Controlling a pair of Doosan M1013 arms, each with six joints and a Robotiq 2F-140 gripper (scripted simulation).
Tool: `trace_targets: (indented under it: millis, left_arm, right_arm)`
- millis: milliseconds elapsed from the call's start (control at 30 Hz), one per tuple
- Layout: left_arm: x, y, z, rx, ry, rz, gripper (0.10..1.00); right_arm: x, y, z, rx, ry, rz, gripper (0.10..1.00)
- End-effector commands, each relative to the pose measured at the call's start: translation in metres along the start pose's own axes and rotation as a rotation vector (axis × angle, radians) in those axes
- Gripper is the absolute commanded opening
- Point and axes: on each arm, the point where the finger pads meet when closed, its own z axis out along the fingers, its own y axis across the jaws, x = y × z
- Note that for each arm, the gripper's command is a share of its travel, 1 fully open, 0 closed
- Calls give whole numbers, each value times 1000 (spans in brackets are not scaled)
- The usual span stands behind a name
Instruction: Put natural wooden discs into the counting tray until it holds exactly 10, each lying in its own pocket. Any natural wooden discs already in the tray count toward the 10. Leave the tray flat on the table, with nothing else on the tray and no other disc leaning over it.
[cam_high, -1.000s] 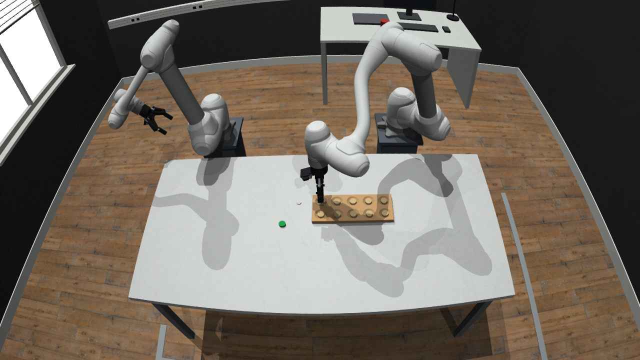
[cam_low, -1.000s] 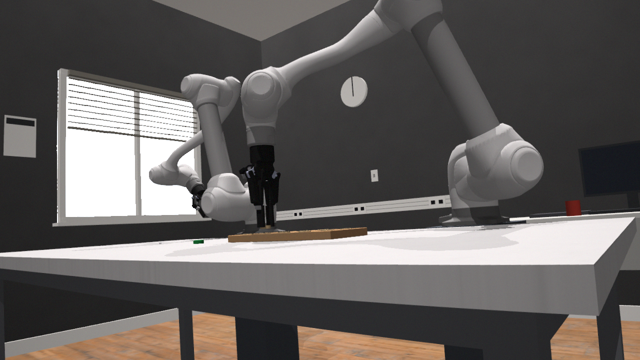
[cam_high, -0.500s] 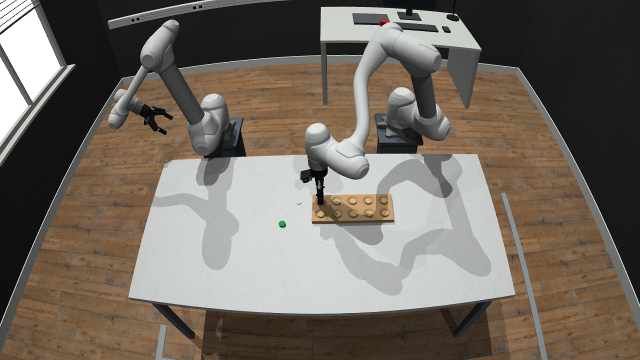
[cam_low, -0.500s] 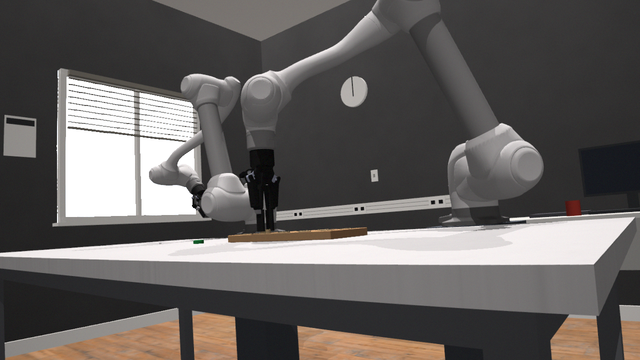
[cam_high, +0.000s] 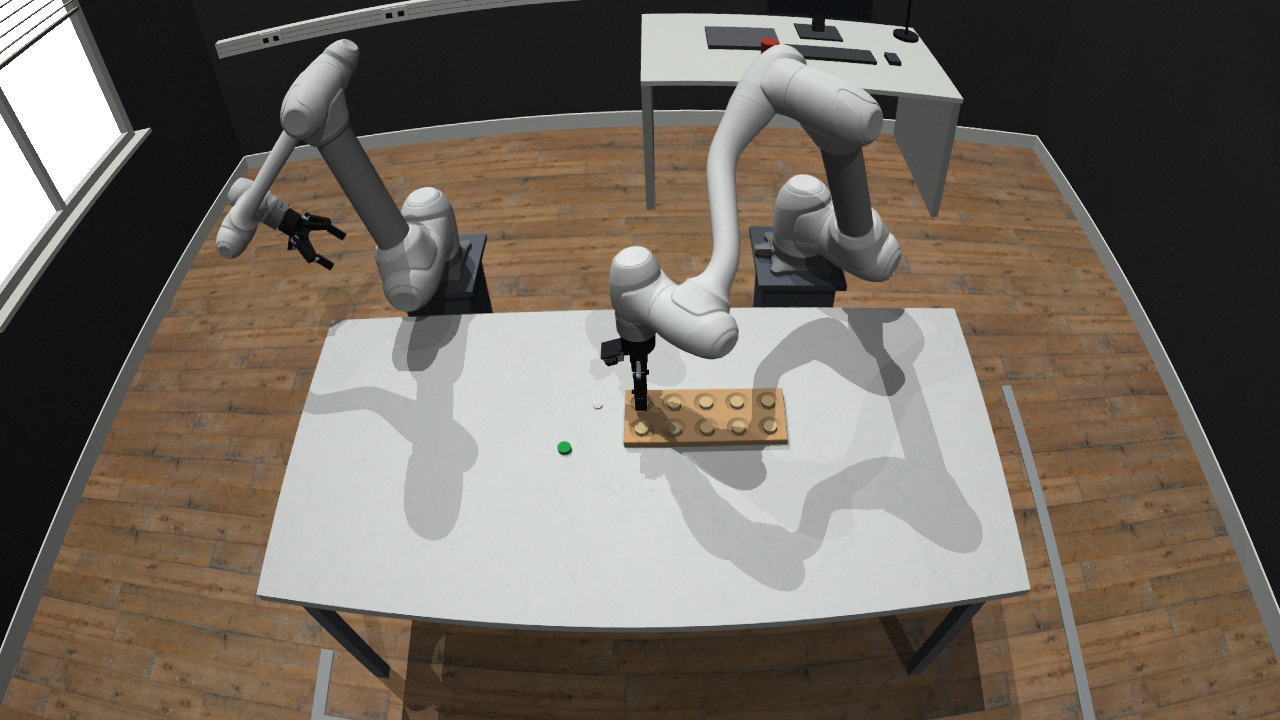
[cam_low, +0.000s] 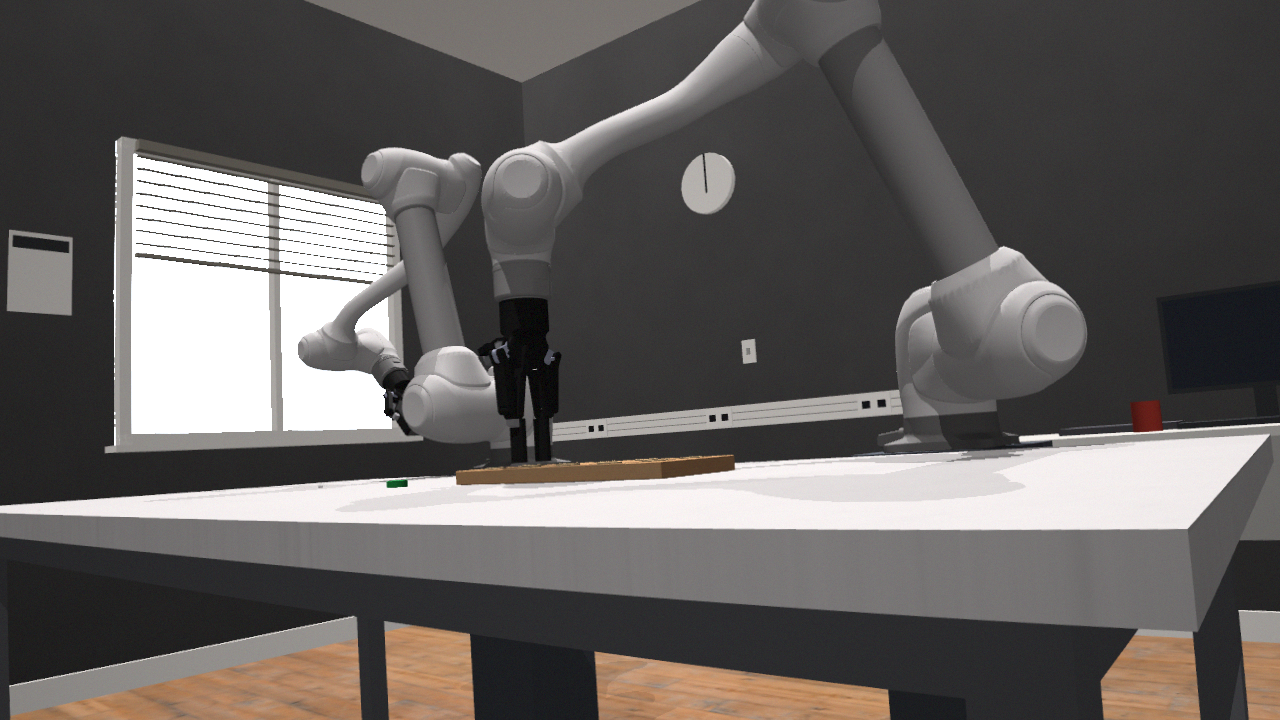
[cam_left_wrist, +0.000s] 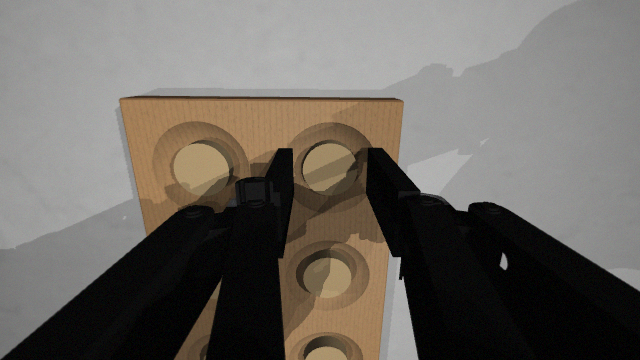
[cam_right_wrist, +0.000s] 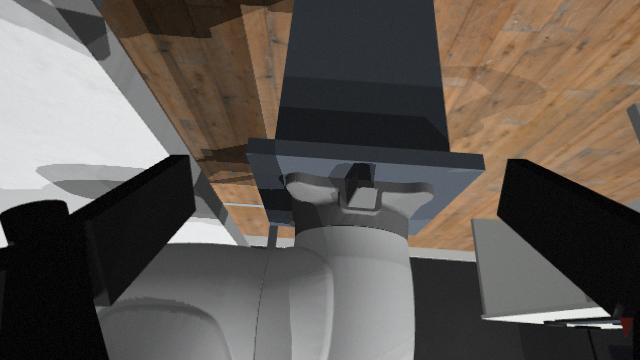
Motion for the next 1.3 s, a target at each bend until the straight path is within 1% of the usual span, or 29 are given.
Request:
trace_targets:
  millis: [0,33,100,200,267,300,333,1267]
  left_arm:
    - [-2,0,2,1,-1,2,351]
    - [-2,0,0,0,-1,2,351]
    - [0,-1,-23,3,1,2,351]
    - [-1,0,-81,3,1,2,351]
    - [-1,0,-81,3,1,2,351]
    - [-2,0,-95,3,1,2,351]
    - [-2,0,-102,3,1,2,351]
    - [-2,1,-100,1,-1,2,351]
  right_arm:
    - [0,2,-1,-4,9,7,1000]
    - [0,2,-1,-4,9,7,1000]
    - [0,2,-1,-4,9,7,1000]
    - [0,2,-1,-4,9,7,1000]
    - [0,2,-1,-4,9,7,1000]
    - [0,2,-1,-4,9,7,1000]
    - [0,2,-1,-4,9,7,1000]
    - [0,2,-1,-4,9,7,1000]
